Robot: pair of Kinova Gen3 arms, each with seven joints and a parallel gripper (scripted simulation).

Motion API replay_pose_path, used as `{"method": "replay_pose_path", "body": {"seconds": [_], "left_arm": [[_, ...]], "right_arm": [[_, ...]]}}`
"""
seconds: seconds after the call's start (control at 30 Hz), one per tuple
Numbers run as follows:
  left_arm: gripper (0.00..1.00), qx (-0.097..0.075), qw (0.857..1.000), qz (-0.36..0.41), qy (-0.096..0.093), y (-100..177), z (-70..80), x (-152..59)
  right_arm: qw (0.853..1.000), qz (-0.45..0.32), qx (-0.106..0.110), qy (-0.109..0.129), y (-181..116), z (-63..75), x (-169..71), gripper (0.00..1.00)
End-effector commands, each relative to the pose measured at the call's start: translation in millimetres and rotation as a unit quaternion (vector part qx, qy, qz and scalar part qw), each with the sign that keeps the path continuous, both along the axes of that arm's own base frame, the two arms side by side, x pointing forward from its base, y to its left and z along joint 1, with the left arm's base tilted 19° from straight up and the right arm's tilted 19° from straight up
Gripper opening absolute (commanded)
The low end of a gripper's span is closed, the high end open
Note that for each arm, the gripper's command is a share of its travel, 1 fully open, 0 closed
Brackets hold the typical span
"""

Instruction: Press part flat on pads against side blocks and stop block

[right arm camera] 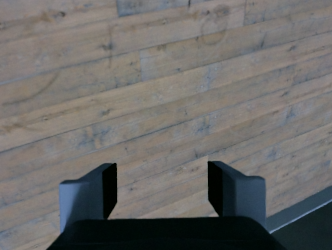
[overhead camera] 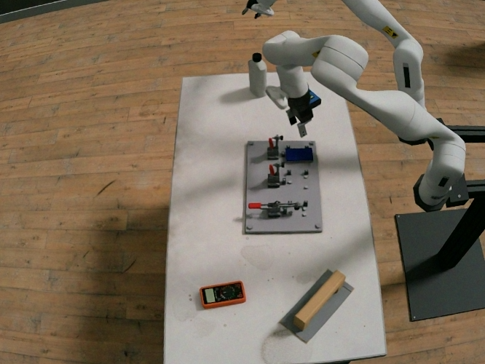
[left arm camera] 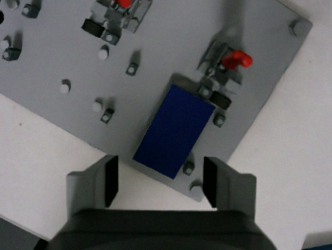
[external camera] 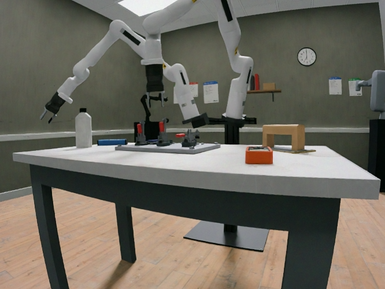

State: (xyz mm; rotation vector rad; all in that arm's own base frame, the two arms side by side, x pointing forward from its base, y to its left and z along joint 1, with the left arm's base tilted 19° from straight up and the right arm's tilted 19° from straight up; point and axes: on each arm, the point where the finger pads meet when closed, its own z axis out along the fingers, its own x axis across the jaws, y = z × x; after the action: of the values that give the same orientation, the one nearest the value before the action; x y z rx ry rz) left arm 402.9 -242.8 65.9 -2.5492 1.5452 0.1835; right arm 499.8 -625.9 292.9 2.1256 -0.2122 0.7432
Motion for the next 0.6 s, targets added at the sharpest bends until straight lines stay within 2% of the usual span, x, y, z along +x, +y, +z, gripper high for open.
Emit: {"method": "replay_pose_path", "body": {"seconds": [0.0, 0.13, 0.3, 0.47, 0.53, 0.57], "left_arm": [[1.00, 0.013, 0.993, -0.118, -0.024, -16, 7.4, -4], [1.00, 0.031, 0.977, -0.210, -0.038, -29, 14.0, -9], [1.00, 0.045, 0.961, -0.269, -0.047, -38, 19.0, -13], [1.00, 0.052, 0.960, -0.272, -0.047, -34, 18.7, -13], [1.00, 0.052, 0.960, -0.272, -0.047, -34, 18.7, -13], [1.00, 0.052, 0.960, -0.272, -0.046, -34, 18.3, -14]], "right_arm": [[1.000, 0.010, 0.013, 0.017, 0, -3.1, -19, 1.00], [0.999, 0.012, 0.022, 0.025, -2, -4.8, -32, 1.00], [0.999, 0.014, 0.033, 0.035, -3, -6.8, -50, 1.00], [0.998, 0.015, 0.044, 0.046, -4, -8.6, -67, 1.00], [0.998, 0.015, 0.044, 0.046, -4, -8.6, -67, 1.00], [0.997, 0.016, 0.050, 0.051, -4, -9.5, -77, 1.00]]}}
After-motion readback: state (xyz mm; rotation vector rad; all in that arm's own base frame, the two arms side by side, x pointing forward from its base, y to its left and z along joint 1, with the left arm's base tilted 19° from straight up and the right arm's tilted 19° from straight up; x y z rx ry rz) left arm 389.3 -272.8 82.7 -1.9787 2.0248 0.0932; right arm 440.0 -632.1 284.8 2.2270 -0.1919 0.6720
